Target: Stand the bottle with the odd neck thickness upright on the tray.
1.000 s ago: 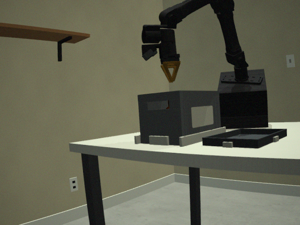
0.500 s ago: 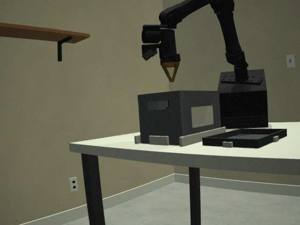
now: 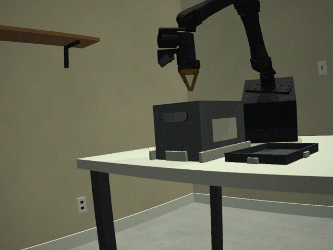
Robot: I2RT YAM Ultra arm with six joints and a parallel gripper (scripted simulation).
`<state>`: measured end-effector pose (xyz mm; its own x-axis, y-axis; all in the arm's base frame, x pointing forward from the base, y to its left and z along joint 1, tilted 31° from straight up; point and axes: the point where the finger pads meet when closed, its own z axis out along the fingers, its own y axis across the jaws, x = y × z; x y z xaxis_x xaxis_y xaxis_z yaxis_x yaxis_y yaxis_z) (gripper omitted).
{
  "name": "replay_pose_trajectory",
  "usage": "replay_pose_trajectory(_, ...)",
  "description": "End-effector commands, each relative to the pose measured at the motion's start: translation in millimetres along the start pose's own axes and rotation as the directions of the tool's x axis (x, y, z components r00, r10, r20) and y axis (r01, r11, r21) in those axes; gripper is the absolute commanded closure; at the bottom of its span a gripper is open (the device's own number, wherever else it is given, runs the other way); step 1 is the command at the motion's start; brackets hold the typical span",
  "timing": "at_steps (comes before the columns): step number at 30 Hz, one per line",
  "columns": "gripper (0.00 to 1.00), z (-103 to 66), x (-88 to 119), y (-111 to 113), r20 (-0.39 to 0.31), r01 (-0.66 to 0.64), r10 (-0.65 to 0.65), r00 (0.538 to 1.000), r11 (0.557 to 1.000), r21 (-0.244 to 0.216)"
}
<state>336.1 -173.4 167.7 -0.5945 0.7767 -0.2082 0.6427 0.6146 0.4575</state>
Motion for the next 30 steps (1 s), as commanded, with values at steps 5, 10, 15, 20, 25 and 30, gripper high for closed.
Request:
replay_pose_trajectory(5,1.0,-18.7,-13.3,4.6,0.061,0.01,-0.009,0.998,1.0,-0.01)
replay_pose_trajectory(10,1.0,-18.7,-13.3,4.6,0.061,0.01,-0.009,0.998,1.0,-0.01)
replay_pose_trajectory(15,1.0,-18.7,-13.3,4.6,0.061,0.01,-0.009,0.998,1.0,-0.01)
replay_pose_trajectory(20,1.0,-18.7,-13.3,4.6,0.061,0.01,-0.009,0.998,1.0,-0.01)
replay_pose_trajectory(25,1.0,-18.7,-13.3,4.6,0.061,0.01,-0.009,0.998,1.0,-0.01)
replay_pose_trajectory(30,0.39,-18.7,-13.3,4.6,0.061,0.01,-0.009,0.998,1.0,-0.01)
